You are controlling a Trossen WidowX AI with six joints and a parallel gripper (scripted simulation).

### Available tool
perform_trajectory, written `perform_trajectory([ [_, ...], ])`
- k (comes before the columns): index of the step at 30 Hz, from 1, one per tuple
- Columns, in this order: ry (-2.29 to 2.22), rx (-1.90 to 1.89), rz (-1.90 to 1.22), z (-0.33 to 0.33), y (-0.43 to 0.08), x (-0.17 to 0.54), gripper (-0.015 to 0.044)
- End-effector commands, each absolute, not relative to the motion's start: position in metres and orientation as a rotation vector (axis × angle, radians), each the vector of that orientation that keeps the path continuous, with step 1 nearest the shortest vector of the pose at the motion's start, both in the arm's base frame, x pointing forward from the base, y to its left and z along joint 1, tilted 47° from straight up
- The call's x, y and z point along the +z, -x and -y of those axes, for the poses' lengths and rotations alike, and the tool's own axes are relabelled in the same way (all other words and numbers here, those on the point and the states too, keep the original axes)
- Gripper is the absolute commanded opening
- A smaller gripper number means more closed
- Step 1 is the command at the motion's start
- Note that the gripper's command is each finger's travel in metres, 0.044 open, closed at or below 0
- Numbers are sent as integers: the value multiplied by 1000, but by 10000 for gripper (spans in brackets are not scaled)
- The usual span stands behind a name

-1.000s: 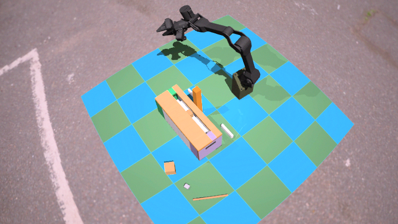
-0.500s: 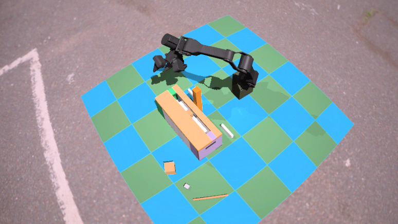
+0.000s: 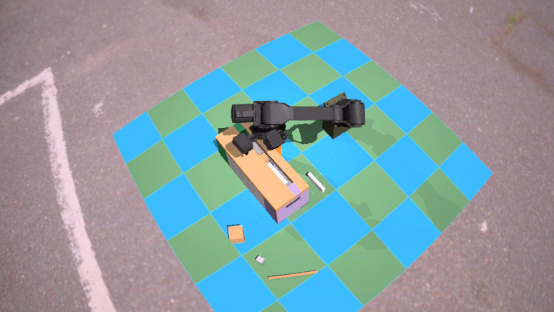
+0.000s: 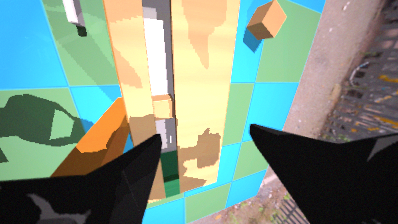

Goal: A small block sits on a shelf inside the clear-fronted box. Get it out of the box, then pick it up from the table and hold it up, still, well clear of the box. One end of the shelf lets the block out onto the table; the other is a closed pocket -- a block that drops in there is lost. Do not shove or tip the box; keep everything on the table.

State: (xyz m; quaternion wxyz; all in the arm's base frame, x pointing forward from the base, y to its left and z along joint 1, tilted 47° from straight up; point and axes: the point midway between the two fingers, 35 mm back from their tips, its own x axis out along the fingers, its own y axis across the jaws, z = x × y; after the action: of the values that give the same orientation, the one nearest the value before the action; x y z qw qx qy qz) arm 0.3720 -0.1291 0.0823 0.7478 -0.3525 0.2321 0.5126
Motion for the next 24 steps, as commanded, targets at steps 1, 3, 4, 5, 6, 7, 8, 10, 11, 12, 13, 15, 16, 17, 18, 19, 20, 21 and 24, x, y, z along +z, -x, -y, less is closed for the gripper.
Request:
perform_trajectory([
  [1,621,1299,-559,80,-349,88,400],
  [3,585,1351,-560,69,-342,88,400],
  [4,580,1357,-560,68,-341,88,400],
  [5,580,1357,-560,68,-341,88,400],
  [6,580,1357,-560,68,-341,88,400],
  [7,580,1357,-560,68,-341,88,400],
  [8,580,1357,-560,68,-341,88,400],
  [10,580,1357,-560,68,-341,88,400],
  [11,580,1357,-560,68,-341,88,400],
  [12,580,1357,-560,68,-341,88,400],
  [13,580,1357,-560,68,-341,87,400],
  [15,581,1357,-560,70,-342,86,400],
  [16,581,1357,-561,71,-342,85,400],
  [17,581,1357,-561,72,-342,84,400],
  [18,581,1357,-561,73,-342,83,400],
  [19,581,1357,-561,74,-342,82,400],
  [20,582,1357,-561,75,-343,81,400],
  [21,582,1357,-562,77,-343,80,400],
  [24,582,1356,-562,80,-343,77,400],
])
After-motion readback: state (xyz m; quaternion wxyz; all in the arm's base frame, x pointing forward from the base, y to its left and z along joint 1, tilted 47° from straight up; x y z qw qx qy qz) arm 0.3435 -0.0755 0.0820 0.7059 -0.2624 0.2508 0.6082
